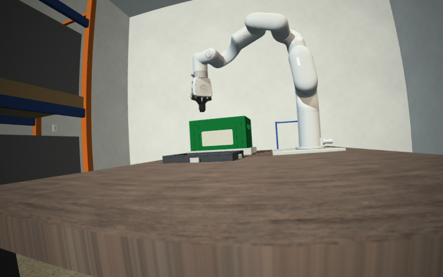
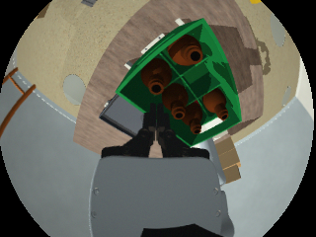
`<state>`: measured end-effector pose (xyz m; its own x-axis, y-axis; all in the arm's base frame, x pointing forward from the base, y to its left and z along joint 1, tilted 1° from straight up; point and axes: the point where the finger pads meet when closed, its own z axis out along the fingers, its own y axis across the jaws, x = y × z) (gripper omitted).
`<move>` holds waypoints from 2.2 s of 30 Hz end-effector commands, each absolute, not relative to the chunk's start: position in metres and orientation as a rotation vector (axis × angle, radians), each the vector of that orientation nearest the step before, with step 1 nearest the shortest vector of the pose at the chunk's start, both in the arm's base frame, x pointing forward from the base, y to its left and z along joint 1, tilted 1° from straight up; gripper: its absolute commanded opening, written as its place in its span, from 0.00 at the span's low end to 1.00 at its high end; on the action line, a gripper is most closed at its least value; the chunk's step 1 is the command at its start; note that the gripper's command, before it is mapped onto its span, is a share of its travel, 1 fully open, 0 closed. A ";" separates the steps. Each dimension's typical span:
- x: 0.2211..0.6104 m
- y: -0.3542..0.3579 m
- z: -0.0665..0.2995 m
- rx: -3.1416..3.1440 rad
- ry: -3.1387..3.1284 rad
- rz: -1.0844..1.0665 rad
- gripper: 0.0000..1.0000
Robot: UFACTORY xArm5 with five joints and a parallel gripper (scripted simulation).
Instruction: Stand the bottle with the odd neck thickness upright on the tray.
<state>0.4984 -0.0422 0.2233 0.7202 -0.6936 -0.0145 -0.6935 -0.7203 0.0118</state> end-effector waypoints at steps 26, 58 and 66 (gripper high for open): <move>0.329 -0.131 0.229 2.914 -1.175 -0.018 0.00; 0.328 -0.131 0.229 2.914 -1.175 -0.018 0.65; 0.328 -0.131 0.229 2.914 -1.175 -0.018 0.65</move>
<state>0.3276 -0.1307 0.2272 0.7202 -0.6937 -0.0140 -0.6937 -0.7203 0.0057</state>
